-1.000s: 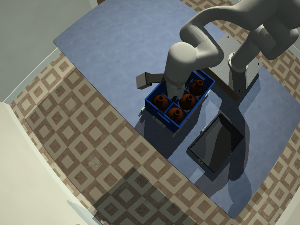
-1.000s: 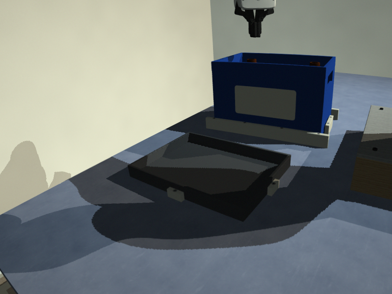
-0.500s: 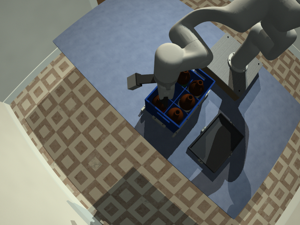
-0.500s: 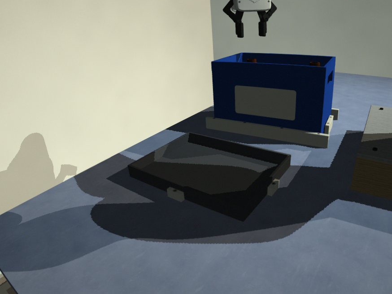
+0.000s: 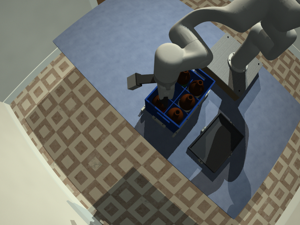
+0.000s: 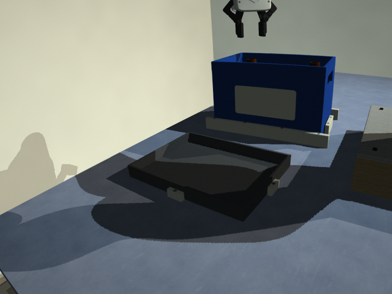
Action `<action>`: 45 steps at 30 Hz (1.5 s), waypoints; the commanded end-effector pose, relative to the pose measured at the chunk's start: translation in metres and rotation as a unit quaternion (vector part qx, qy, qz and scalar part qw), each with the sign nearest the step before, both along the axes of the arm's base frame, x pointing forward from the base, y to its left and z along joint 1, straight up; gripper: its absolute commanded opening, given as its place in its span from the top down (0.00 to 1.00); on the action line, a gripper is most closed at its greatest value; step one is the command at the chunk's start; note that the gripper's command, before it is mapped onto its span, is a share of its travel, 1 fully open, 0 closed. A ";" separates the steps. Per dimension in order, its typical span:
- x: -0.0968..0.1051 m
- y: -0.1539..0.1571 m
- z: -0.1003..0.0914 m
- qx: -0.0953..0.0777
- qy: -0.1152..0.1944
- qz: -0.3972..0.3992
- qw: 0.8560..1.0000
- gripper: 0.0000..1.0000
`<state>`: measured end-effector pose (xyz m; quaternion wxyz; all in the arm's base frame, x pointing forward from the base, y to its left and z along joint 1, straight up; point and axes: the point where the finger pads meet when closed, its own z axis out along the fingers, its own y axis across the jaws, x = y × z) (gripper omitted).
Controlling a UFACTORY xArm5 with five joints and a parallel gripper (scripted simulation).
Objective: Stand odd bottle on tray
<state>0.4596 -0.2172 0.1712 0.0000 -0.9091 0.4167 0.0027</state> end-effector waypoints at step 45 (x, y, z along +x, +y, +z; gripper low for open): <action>0.001 -0.001 -0.023 -0.001 -0.002 0.000 1.000 0.35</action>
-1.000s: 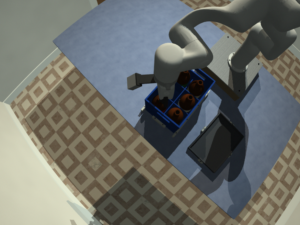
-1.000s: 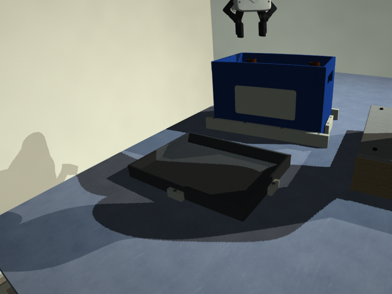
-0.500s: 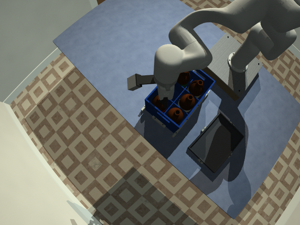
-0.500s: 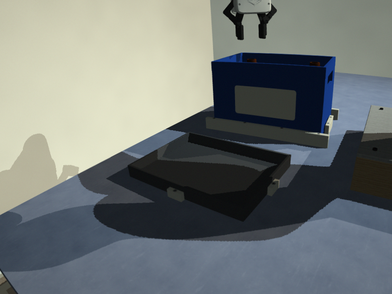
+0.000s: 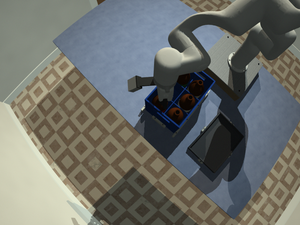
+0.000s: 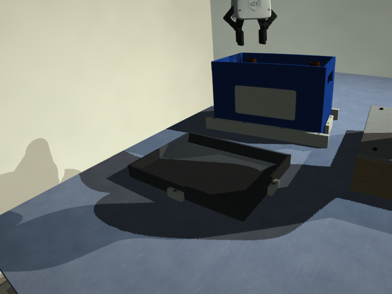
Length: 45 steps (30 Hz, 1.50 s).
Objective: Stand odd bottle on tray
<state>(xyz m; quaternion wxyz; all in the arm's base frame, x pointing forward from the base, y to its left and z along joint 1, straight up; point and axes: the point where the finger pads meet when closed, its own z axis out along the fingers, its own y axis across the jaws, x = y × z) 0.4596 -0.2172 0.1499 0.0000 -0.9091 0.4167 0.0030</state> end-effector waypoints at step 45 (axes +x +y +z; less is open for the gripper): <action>0.001 -0.001 -0.021 -0.001 -0.002 0.000 1.000 0.35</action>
